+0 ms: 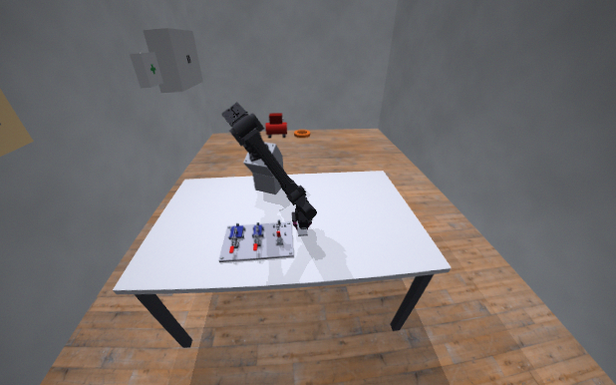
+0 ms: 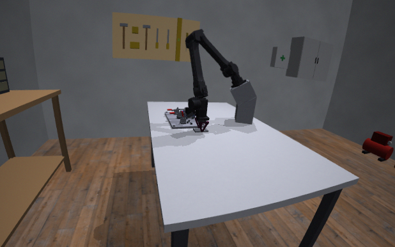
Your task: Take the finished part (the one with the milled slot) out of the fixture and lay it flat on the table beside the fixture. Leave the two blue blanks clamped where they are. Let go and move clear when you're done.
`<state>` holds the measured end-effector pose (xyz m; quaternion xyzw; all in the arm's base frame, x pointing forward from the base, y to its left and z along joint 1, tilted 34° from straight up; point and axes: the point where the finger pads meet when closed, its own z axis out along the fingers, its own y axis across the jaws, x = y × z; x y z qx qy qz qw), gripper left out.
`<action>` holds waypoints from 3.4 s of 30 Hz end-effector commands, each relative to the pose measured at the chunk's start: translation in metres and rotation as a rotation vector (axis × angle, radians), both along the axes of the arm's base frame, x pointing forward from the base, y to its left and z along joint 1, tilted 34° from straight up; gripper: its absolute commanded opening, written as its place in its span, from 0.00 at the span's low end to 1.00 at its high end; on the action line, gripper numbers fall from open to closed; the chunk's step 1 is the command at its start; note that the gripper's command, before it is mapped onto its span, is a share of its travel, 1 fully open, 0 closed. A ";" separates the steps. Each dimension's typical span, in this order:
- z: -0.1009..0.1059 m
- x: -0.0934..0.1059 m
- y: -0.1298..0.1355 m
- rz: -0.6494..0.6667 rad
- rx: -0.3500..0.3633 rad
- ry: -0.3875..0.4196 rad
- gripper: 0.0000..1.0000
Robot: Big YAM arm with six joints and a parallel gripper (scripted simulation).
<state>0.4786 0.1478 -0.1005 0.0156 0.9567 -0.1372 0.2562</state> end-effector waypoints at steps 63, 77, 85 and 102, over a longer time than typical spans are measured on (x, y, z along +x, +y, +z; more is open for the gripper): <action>0.011 0.000 0.012 0.014 0.012 -0.024 0.00; 0.008 -0.002 0.012 0.014 0.012 -0.024 0.00; 0.005 -0.003 0.011 0.015 0.010 -0.019 0.00; 0.002 -0.002 0.013 0.016 0.009 -0.016 0.00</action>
